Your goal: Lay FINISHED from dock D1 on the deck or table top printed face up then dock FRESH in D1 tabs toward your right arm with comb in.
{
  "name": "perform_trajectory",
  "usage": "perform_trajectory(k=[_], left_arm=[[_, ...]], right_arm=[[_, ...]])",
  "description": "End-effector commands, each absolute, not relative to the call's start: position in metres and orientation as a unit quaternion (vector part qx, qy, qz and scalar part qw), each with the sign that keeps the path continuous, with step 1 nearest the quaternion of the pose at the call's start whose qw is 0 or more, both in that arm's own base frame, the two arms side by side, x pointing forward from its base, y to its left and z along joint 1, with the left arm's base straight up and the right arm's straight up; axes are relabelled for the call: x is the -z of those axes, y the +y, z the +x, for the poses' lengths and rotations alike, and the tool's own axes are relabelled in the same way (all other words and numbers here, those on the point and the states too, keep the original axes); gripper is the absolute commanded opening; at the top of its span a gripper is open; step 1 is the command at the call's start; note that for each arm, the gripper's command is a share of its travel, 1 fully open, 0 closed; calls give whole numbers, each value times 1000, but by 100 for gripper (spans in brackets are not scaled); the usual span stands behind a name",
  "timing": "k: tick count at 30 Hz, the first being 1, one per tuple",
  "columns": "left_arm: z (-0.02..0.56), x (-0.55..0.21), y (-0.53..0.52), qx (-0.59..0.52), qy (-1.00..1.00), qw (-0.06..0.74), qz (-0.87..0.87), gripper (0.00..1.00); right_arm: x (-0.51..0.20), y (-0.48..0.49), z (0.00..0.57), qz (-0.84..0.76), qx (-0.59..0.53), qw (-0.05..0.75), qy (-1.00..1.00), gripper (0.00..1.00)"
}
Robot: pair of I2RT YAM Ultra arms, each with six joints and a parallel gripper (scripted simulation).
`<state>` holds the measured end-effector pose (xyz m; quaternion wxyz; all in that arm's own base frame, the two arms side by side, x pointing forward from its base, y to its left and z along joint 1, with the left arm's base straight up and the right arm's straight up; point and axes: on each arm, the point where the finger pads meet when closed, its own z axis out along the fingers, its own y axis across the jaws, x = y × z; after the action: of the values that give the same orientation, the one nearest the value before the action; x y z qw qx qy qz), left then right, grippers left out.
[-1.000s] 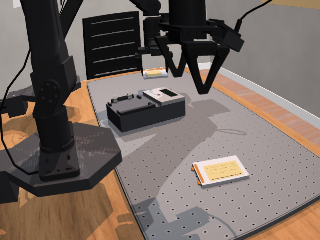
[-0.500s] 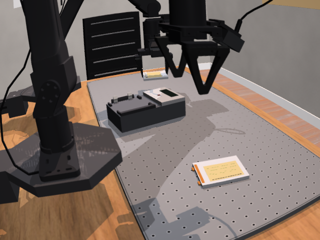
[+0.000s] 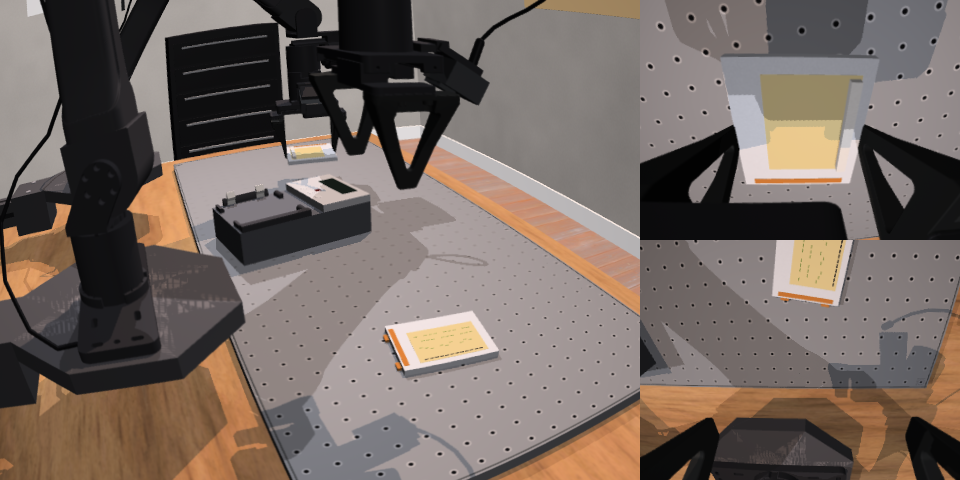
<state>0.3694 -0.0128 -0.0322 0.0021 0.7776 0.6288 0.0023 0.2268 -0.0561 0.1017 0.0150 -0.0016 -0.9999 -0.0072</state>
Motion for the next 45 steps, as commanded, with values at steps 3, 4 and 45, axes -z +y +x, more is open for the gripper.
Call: perform_trajectory(k=[3, 4, 45], left_arm=[[370, 38, -12, -1, 633, 9, 774, 0], [370, 38, -12, -1, 633, 9, 774, 0], [370, 54, -9, -1, 635, 9, 773, 0]], right_arm=[[-113, -62, 233, -6, 0, 1, -1000, 100], [-113, -62, 233, -6, 0, 1, -1000, 100], [-113, -62, 233, -6, 0, 1, -1000, 100]])
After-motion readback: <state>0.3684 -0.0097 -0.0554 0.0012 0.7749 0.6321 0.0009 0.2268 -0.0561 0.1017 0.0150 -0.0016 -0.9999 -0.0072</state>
